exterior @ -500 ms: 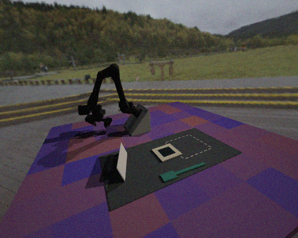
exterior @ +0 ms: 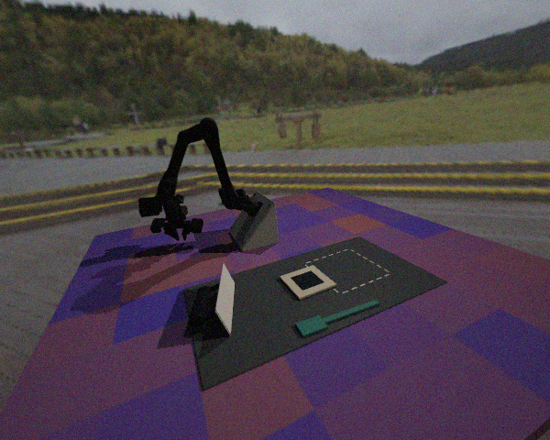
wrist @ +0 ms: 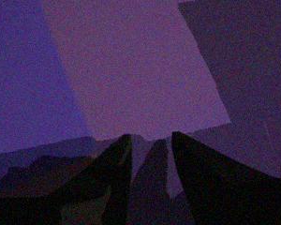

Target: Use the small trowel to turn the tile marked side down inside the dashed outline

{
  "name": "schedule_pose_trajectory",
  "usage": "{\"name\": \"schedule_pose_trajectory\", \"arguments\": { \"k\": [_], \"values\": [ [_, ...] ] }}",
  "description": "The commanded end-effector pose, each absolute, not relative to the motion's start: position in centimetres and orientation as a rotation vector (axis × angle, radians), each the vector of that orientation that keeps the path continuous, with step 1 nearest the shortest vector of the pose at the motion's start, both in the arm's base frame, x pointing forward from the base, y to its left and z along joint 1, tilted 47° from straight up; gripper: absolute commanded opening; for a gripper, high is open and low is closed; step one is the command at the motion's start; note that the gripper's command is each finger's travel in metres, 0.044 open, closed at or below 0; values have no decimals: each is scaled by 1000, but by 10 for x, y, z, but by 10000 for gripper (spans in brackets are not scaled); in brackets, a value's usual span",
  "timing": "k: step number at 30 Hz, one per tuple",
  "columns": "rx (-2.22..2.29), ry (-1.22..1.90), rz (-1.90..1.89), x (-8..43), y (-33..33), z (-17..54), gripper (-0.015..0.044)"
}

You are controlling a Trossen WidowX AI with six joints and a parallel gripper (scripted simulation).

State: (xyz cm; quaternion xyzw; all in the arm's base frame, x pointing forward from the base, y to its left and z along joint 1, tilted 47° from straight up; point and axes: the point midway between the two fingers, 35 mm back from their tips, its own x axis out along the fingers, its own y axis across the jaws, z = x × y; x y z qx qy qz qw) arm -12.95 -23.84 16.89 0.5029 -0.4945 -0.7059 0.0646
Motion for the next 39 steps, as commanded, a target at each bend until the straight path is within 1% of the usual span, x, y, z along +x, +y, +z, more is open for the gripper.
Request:
{"name": "schedule_pose_trajectory", "arguments": {
  "k": [1, 5, 13, 39],
  "values": [
    [1502, -1356, -2161, -121, -246, 172, 100],
    [1476, -1206, -2180, -110, -253, 175, 100],
    [1490, -1197, -2131, -92, -255, 175, 100],
    [1272, -390, -2056, -10, -282, 187, 100]
  ]
}}
